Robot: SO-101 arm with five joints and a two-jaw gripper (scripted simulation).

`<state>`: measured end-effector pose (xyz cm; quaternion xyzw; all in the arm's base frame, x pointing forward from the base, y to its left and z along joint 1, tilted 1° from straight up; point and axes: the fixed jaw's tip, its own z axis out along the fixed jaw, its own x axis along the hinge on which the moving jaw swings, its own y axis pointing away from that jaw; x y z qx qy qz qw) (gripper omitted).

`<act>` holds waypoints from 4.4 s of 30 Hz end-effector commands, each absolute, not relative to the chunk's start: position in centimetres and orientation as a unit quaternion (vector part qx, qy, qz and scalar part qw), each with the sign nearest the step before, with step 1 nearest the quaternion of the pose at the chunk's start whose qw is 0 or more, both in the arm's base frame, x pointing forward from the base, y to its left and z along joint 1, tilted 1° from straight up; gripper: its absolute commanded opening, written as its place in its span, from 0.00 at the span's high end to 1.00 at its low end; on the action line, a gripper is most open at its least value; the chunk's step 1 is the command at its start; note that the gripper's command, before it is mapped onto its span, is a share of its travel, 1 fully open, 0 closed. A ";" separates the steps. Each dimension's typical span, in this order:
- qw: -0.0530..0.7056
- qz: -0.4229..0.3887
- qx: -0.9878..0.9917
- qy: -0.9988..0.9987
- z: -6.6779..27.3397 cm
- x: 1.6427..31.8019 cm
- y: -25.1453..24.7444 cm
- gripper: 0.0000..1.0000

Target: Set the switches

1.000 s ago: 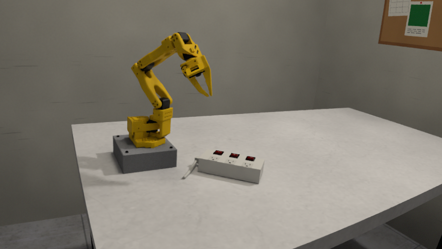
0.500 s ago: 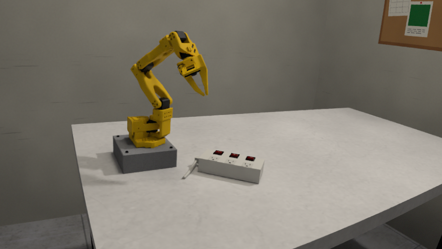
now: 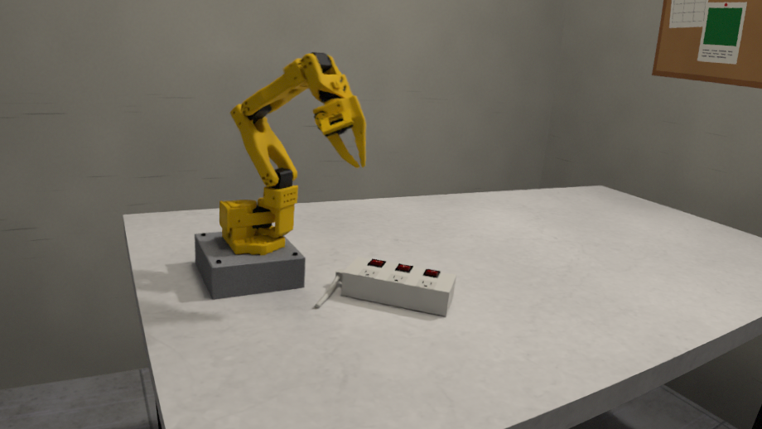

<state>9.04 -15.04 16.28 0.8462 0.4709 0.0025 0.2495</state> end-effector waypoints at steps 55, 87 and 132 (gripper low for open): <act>0.090 0.012 0.872 0.480 11.1 14.0 -18.4 1.00; 0.061 0.009 0.865 0.497 9.7 15.0 -18.4 1.00; 0.061 0.009 0.865 0.499 9.7 15.0 -18.4 1.00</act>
